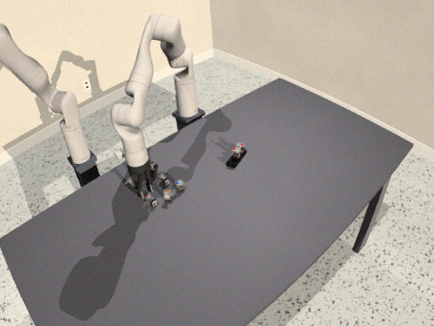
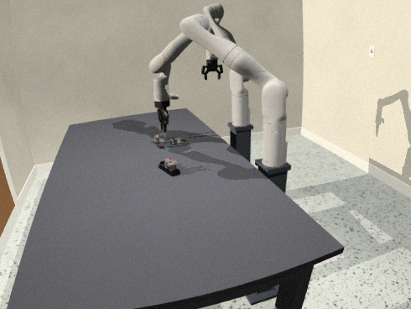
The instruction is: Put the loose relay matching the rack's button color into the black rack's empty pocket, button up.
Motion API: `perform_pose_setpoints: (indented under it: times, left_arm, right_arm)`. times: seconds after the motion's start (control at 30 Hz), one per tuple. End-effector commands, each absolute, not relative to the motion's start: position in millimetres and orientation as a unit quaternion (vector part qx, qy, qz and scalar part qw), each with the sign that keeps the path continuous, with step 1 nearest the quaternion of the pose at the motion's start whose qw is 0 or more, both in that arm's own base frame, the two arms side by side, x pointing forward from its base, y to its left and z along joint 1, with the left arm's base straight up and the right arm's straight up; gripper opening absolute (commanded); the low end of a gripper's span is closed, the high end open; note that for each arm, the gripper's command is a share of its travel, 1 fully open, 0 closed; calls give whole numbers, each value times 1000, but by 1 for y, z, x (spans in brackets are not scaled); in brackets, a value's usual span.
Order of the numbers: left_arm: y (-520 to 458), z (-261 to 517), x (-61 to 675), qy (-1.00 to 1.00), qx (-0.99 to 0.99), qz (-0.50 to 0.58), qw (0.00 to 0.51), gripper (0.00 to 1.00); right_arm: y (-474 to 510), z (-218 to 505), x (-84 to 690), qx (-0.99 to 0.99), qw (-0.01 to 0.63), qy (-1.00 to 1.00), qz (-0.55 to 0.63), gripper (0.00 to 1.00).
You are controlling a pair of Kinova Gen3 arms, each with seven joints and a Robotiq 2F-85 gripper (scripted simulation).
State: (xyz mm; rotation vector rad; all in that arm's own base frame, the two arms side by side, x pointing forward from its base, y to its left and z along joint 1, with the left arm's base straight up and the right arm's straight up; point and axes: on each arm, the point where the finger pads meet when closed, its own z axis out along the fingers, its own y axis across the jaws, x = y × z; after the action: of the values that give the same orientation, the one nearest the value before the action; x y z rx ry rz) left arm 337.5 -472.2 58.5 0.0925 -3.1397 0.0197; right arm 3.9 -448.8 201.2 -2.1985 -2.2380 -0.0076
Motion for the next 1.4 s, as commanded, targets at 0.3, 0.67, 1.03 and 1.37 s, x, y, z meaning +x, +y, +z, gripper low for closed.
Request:
perform_pose_setpoints:
  times: [0.3, 0.67, 1.03, 1.37]
  left_arm:
    - [-466, 56, 337, -1000, 30, 4, -1, 426]
    - [-467, 57, 338, -1000, 30, 5, -2, 426]
    - [-467, 57, 338, -1000, 30, 5, -2, 426]
    - [-467, 57, 338, -1000, 30, 5, -2, 426]
  right_arm:
    - [-450, 200, 1, -706, 0, -708, 0, 1000]
    - [-450, 200, 1, -706, 0, -708, 0, 1000]
    - [-450, 200, 1, -706, 0, -708, 0, 1000]
    - [-450, 200, 1, -706, 0, -708, 0, 1000]
